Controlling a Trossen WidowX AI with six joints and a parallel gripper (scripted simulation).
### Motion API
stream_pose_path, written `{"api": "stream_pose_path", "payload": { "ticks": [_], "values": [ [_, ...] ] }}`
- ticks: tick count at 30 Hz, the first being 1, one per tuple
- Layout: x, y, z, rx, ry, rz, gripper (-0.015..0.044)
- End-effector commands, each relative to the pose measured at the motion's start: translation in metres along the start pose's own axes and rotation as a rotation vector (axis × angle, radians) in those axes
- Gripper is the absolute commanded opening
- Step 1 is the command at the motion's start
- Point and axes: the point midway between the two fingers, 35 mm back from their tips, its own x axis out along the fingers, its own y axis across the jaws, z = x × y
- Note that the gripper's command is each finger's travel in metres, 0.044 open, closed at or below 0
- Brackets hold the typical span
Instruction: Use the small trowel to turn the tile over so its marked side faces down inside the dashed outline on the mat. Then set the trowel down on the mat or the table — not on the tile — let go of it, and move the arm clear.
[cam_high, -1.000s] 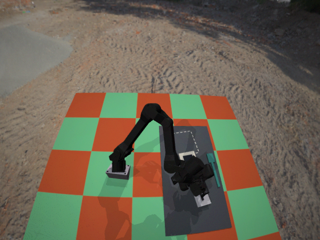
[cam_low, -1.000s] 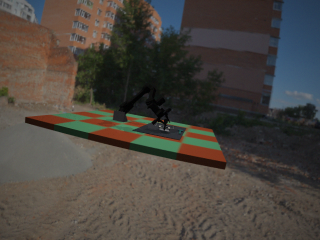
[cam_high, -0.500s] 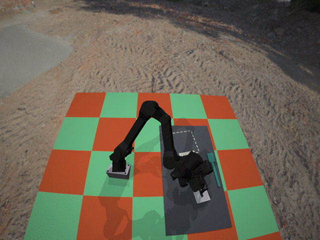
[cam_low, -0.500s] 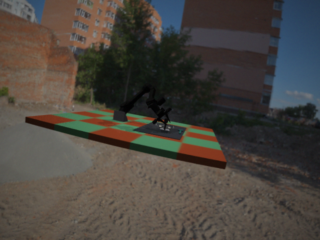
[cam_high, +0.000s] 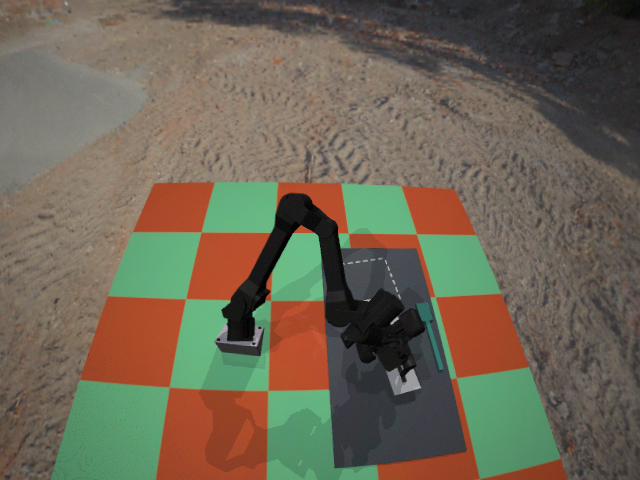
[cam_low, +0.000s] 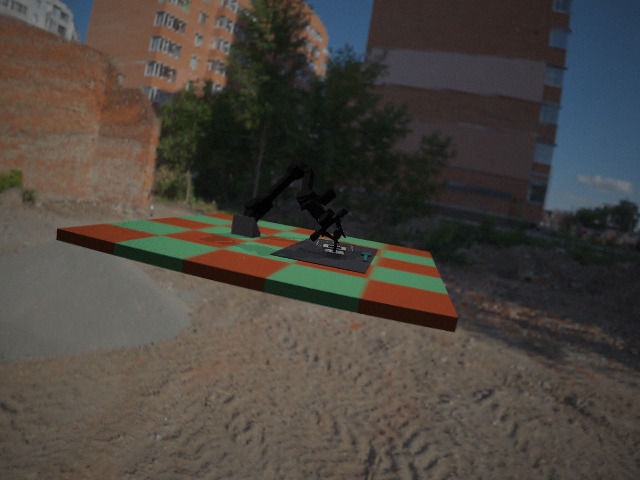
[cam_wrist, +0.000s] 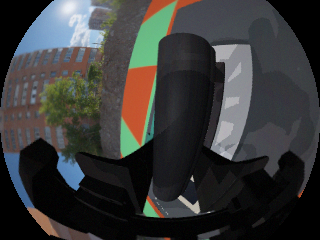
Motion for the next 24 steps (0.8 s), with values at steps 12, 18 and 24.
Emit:
{"api": "stream_pose_path", "payload": {
  "ticks": [12,18,24],
  "values": [
    [-0.009,0.012,-0.004,0.076,0.074,0.001,0.0000],
    [-0.016,0.021,-0.007,0.077,0.075,0.001,0.0000],
    [-0.023,0.029,-0.014,0.077,0.075,0.001,0.0000]
  ]
}}
